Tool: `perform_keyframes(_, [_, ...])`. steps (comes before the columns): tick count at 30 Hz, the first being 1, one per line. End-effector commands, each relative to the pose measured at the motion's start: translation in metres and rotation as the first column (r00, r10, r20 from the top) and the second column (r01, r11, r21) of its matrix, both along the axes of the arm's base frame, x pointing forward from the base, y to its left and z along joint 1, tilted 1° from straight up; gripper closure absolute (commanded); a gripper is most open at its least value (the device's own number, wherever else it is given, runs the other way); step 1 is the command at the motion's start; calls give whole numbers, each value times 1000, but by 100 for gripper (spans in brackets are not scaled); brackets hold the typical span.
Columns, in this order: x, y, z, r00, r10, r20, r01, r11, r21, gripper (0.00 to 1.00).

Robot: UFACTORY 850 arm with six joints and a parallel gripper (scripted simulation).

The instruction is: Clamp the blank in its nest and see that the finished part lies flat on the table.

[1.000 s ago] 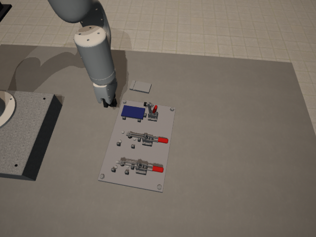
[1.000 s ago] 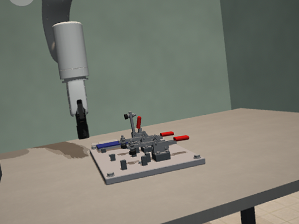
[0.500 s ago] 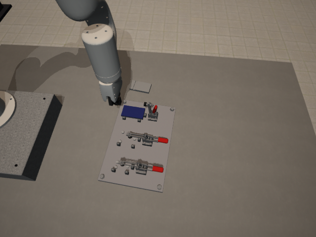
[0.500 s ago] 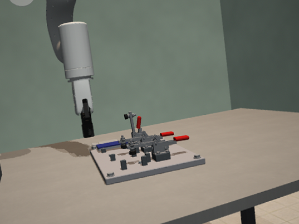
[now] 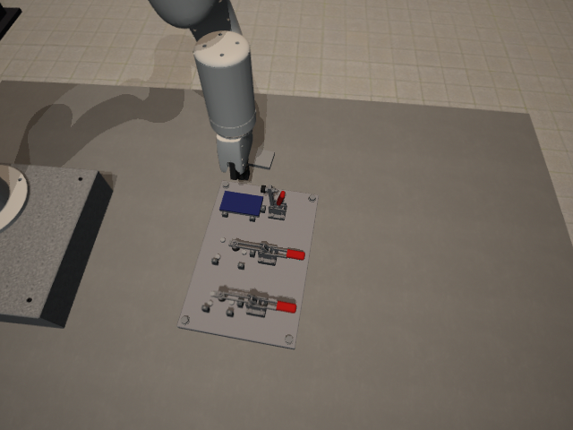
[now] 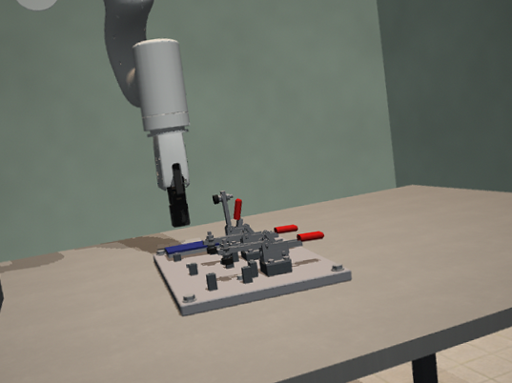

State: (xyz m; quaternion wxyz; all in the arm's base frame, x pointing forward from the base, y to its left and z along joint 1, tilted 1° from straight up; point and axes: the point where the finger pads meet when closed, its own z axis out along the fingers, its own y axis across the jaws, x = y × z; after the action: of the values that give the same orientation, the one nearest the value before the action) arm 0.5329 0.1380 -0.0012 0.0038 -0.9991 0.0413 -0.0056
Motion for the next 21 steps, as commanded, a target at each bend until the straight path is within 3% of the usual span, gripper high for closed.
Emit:
perform_keyframes(1, [7, 4, 1, 1000, 0, 1, 0, 1000, 0, 100])
perform_keyframes(8, [7, 4, -2, 1000, 0, 1, 0, 1000, 0, 100])
perform_keyframes(21, [7, 4, -34, 1000, 0, 1, 0, 1000, 0, 100])
